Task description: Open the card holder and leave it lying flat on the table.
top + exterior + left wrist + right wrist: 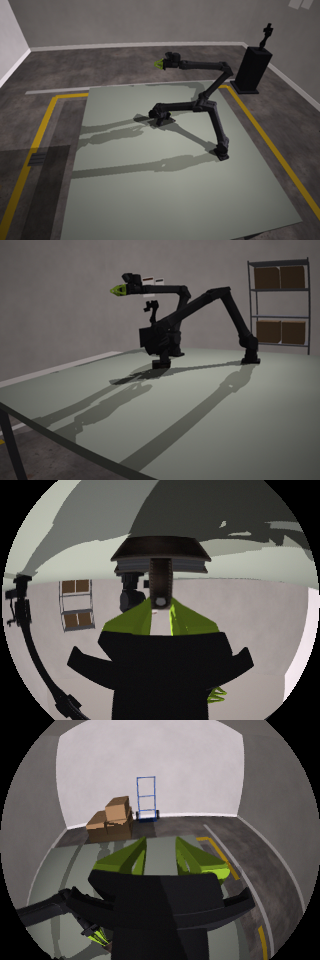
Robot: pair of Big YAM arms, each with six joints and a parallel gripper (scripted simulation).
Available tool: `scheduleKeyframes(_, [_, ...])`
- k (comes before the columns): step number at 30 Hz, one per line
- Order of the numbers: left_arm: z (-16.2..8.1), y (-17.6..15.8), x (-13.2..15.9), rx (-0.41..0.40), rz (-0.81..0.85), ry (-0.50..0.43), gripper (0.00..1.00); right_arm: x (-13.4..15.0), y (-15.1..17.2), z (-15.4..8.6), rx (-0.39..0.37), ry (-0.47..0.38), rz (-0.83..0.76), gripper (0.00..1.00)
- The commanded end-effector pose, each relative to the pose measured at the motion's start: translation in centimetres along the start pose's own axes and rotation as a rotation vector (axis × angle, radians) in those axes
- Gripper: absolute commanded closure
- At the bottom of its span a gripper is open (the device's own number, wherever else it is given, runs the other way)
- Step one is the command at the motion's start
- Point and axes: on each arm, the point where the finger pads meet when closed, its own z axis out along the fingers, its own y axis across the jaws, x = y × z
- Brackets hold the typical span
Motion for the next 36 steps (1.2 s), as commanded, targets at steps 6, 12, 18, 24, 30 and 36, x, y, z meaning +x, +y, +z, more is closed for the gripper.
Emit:
scheduleKeyframes(6, [-0.4,-0.3,2.4,0.020,0.029,-0.008,0.79,-2.3,0.0,-0.1,0.000,-0.040,0.000,0.64])
scheduleKeyframes(12, [0.1,-0.4,3.0,0.019,0.029,-0.007,0.79,-2.3,0.0,-0.1,0.000,-0.040,0.000,0.64])
scheduleKeyframes(18, [0.6,-0.3,3.2,0.015,0.030,-0.006,0.79,-2.3,0.0,-0.1,0.000,-0.040,0.000,0.64])
scheduleKeyframes(24, [0.6,-0.3,4.0,0.021,0.030,-0.007,0.79,-2.3,0.0,-0.1,0.000,-0.040,0.000,0.64])
scheduleKeyframes(30, [1.6,-0.3,4.0,0.013,0.019,-0.004,0.79,-2.3,0.0,-0.1,0.000,-0.040,0.000,0.64])
scheduleKeyframes(36, [1.7,-0.2,4.7,0.017,0.035,-0.006,0.79,-2.3,0.0,-0.1,0.000,-0.040,0.000,0.64])
